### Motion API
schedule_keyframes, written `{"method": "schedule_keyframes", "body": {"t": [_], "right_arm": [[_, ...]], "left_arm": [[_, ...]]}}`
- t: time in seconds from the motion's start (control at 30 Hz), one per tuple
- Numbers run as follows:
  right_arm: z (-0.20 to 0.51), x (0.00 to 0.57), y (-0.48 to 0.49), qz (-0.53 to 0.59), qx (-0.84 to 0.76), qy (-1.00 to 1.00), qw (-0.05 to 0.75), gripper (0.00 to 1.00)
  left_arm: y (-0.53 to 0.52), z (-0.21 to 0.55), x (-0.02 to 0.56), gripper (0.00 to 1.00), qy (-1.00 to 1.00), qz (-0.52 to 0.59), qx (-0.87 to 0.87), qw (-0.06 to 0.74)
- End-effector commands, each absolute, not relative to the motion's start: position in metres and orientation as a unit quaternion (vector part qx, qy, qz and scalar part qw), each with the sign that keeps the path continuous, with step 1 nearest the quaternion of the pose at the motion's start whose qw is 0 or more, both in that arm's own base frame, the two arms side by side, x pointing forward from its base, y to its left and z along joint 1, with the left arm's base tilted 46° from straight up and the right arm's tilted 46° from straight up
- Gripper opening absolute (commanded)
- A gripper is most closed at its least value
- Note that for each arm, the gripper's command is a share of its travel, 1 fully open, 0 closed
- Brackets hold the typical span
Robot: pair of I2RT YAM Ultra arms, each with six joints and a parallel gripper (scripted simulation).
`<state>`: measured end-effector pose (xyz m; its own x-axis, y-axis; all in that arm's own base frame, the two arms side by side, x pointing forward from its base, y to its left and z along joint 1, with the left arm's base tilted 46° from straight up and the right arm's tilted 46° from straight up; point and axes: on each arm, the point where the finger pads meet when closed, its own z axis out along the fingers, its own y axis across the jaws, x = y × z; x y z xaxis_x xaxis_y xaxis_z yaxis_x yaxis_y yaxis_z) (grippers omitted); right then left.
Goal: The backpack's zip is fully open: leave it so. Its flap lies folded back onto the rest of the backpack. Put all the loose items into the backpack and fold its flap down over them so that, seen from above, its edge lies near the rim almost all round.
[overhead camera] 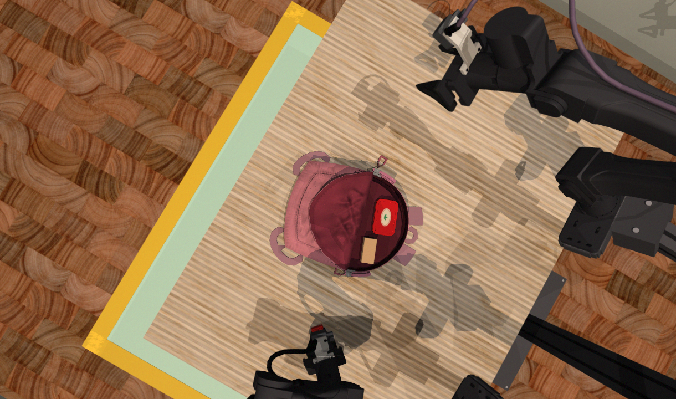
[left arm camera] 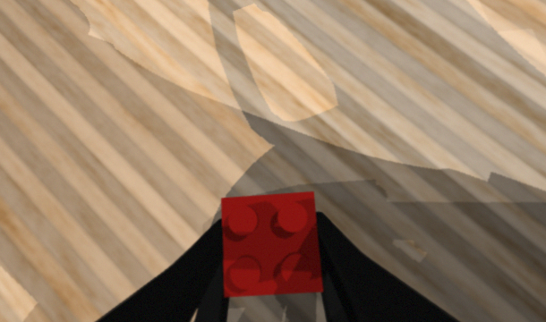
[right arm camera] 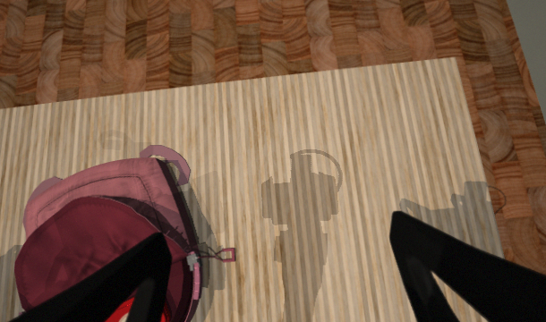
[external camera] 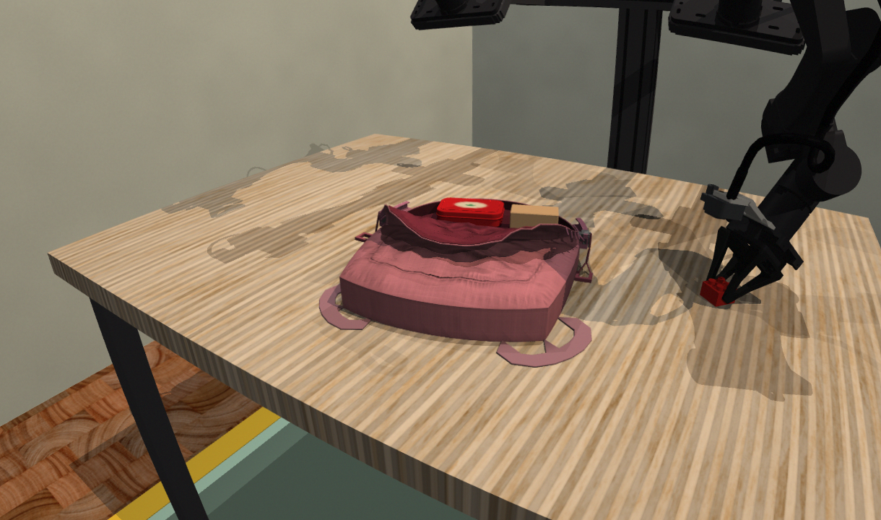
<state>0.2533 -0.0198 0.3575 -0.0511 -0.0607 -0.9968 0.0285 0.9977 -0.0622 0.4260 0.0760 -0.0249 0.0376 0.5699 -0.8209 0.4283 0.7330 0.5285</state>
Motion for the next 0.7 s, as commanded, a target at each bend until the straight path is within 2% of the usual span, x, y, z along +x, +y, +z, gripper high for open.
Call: {"method": "schedule_keyframes", "body": {"t": [0.0, 0.57, 0.67], "right_arm": [[0.382, 0.25, -0.02, -0.038, -0.014, 0.706, 0.707, 0.9], [0.382, 0.25, -0.02, -0.038, -0.014, 0.706, 0.707, 0.9], [0.382, 0.25, -0.02, -0.038, -0.014, 0.706, 0.707, 0.9]], "left_arm": [[0.076, -0.024, 0.425, 0.25, 0.692, 0.055, 0.358, 0.625], [0.074, -0.025, 0.425, 0.25, 0.692, 0.055, 0.358, 0.625], [0.074, -0.009, 0.409, 0.25, 0.691, 0.055, 0.355, 0.628]]}}
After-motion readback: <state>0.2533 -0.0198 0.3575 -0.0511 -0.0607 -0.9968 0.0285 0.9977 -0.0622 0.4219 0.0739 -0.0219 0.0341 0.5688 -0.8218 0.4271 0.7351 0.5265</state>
